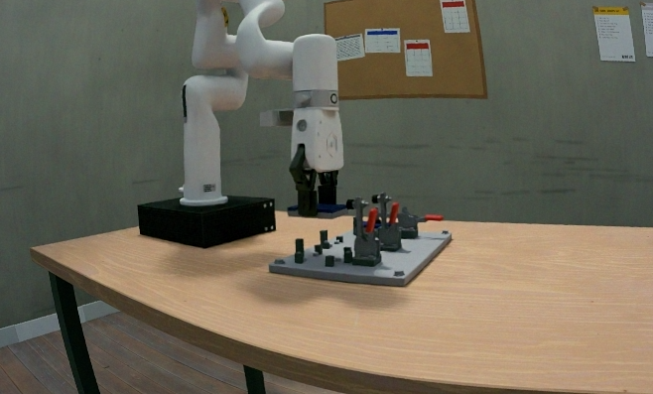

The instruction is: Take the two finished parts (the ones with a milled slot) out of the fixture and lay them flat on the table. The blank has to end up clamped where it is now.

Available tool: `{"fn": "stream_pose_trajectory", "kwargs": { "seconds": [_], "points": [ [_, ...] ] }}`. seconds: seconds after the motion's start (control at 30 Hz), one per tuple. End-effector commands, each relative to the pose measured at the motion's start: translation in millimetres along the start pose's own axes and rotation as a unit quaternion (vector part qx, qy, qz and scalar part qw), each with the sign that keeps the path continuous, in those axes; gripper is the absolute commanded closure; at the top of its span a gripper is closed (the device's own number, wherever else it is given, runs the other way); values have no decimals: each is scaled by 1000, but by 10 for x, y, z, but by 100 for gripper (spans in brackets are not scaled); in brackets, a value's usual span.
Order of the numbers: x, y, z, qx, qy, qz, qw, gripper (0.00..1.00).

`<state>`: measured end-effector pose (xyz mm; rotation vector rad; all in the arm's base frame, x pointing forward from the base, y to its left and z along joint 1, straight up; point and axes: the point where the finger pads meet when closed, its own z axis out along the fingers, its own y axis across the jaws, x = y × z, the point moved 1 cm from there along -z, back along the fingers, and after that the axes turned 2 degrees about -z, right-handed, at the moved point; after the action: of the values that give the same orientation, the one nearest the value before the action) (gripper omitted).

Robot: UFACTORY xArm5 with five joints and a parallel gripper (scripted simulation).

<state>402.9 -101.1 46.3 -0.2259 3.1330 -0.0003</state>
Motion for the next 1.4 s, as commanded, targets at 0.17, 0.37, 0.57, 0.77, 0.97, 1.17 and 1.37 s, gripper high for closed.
{"fn": "stream_pose_trajectory", "kwargs": {
  "seconds": [0.17,0.37,0.57,0.77,0.97,1.17,1.37],
  "points": [
    [-12,-5,-18,1,-2,0,1000,100],
    [-12,-5,-18,1,-2,0,1000,100],
    [-12,-7,-18,1,-2,0,1000,100],
    [-11,-23,-18,1,-2,0,1000,100],
    [-10,-64,-18,1,-2,0,1000,100],
    [-9,-107,-18,1,-2,0,1000,100],
    [-5,-199,-19,1,-2,0,1000,100]
  ]
}}
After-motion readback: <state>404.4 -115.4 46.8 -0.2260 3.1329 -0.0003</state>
